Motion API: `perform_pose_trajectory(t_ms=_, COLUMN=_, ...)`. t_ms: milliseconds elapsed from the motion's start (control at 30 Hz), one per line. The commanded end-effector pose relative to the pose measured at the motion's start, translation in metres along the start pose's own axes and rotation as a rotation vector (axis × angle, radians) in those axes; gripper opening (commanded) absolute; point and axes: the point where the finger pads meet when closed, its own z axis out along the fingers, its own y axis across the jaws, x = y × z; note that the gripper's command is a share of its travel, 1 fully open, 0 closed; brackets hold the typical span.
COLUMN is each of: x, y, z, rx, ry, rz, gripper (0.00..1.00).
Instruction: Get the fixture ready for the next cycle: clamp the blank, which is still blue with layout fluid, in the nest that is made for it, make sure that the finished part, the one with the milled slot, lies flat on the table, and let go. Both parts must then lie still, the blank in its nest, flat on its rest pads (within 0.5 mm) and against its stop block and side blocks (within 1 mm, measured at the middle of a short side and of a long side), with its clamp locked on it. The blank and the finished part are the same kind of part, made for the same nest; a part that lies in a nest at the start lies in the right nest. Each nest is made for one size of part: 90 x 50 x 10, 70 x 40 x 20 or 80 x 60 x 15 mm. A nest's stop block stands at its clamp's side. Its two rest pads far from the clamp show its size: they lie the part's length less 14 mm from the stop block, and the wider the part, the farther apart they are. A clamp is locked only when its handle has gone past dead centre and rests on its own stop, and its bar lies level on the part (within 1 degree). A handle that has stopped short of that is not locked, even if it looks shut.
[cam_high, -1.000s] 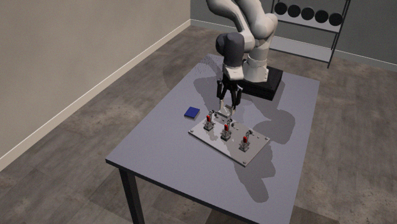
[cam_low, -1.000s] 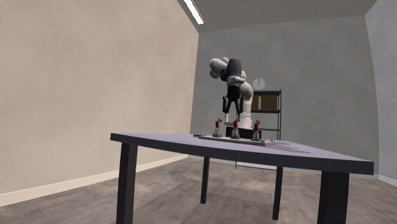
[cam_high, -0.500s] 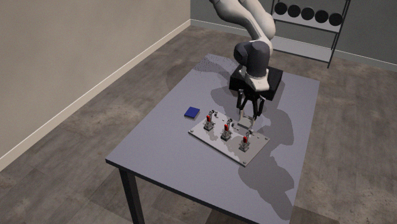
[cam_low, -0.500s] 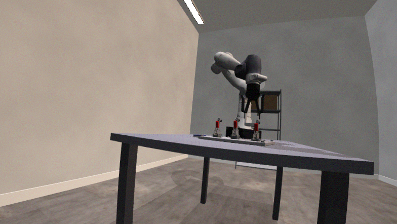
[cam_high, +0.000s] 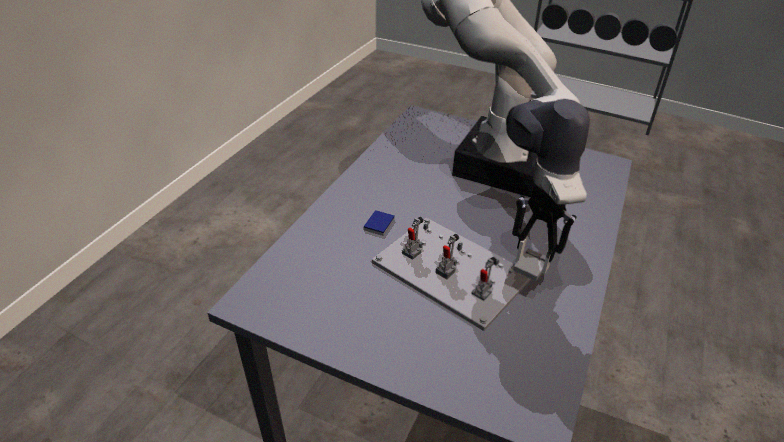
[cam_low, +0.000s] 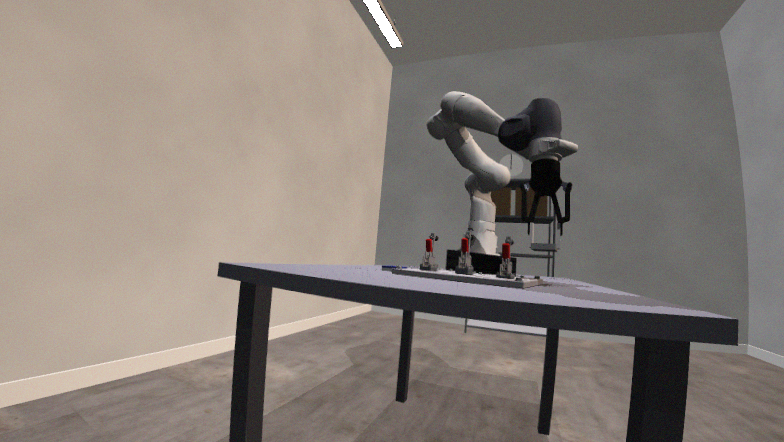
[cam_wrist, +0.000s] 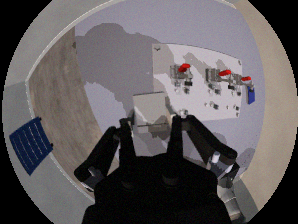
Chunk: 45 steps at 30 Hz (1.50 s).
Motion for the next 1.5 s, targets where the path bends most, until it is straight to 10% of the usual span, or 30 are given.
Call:
perform_pose_trajectory(t_ms=0, x=0.001, y=-0.022, z=0.000, rx=-0.001, ry=-0.006, rz=0.070, gripper=0.00)
perform_pose_trajectory(t_ms=1467, x=0.005, y=-0.050, z=0.004, rx=-0.001, ry=-0.006, rz=0.090, gripper=0.00)
